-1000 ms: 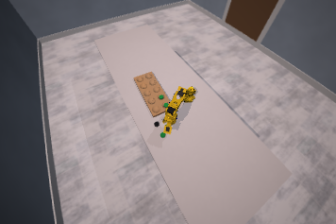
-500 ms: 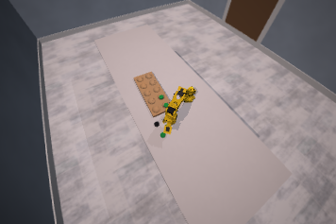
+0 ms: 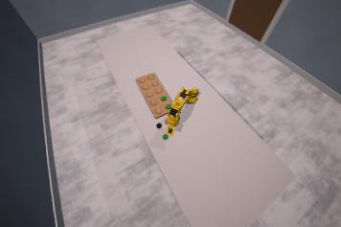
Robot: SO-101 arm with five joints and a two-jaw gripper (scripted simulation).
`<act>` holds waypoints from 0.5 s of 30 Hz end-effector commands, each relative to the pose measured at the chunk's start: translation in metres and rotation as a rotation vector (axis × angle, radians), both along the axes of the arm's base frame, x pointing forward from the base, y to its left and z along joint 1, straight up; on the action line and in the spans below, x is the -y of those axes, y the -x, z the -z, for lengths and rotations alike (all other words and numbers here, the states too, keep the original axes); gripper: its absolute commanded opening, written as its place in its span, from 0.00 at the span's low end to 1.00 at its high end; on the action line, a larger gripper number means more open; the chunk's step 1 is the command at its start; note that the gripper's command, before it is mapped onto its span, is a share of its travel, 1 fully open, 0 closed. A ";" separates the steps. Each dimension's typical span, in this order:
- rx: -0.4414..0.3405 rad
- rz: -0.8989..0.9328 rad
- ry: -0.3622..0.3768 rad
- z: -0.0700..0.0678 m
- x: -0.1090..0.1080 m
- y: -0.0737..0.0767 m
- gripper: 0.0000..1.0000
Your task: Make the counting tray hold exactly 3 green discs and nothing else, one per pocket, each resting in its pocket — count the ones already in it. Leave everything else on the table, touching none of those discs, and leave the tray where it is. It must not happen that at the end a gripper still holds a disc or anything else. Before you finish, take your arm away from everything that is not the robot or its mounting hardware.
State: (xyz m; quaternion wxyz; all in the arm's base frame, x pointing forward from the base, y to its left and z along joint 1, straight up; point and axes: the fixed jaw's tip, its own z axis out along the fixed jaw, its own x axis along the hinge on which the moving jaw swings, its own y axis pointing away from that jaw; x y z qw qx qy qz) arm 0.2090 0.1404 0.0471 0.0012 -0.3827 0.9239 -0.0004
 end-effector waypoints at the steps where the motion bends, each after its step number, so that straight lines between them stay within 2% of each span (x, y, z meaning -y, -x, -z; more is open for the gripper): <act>1: 0.051 -0.001 -0.033 -0.008 -0.003 -0.004 0.27; 6: 0.047 0.000 -0.031 0.005 -0.004 -0.004 0.27; 15: 0.046 0.000 -0.031 0.006 -0.004 -0.004 0.27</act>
